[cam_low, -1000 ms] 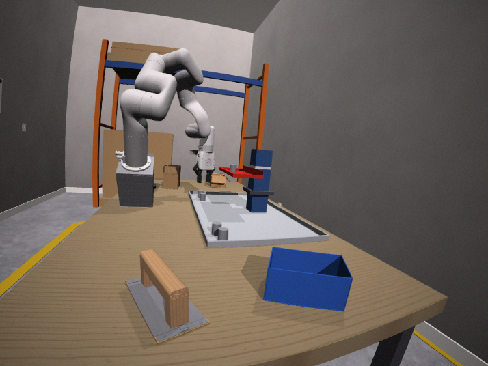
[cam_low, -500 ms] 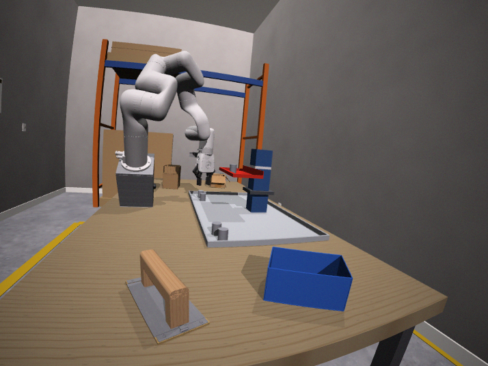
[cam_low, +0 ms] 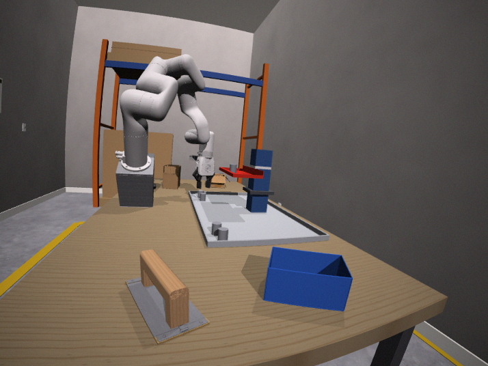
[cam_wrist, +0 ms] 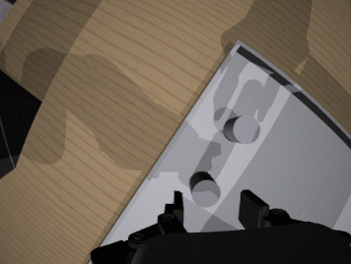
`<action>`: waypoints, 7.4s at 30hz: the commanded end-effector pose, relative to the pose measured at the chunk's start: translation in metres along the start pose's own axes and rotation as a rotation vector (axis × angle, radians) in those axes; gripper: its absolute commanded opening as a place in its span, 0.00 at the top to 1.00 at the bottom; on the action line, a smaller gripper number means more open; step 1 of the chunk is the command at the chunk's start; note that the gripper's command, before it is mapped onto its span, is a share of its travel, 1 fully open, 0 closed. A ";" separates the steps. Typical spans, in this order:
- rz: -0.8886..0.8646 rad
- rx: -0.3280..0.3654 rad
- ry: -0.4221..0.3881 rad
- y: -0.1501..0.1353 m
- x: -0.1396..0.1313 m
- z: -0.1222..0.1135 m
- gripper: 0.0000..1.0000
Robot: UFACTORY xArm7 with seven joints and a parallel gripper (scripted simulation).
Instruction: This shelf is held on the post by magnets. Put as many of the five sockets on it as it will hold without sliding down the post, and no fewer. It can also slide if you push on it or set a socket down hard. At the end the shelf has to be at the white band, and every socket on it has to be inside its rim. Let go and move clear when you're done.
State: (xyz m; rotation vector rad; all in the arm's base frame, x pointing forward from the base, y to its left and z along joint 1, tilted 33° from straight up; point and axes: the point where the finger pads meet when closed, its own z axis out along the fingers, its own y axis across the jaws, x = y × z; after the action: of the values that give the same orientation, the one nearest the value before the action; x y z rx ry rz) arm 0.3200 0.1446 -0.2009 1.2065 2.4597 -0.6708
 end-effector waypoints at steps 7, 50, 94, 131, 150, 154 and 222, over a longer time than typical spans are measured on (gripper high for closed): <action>0.000 -0.003 0.001 0.002 0.001 0.014 0.39; 0.000 -0.003 0.001 0.003 0.001 0.049 0.39; 0.000 -0.003 0.001 0.003 0.001 0.049 1.00; 0.000 -0.003 0.001 0.003 0.001 0.006 1.00; 0.000 -0.003 0.001 0.003 0.001 -0.011 1.00; 0.000 -0.003 0.001 0.003 0.001 -0.011 1.00; 0.000 -0.003 0.001 -0.054 0.038 -0.193 1.00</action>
State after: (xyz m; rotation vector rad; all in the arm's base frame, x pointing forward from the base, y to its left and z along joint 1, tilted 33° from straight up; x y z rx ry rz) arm 0.2399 0.2419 -0.0452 1.2060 2.4598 -0.6702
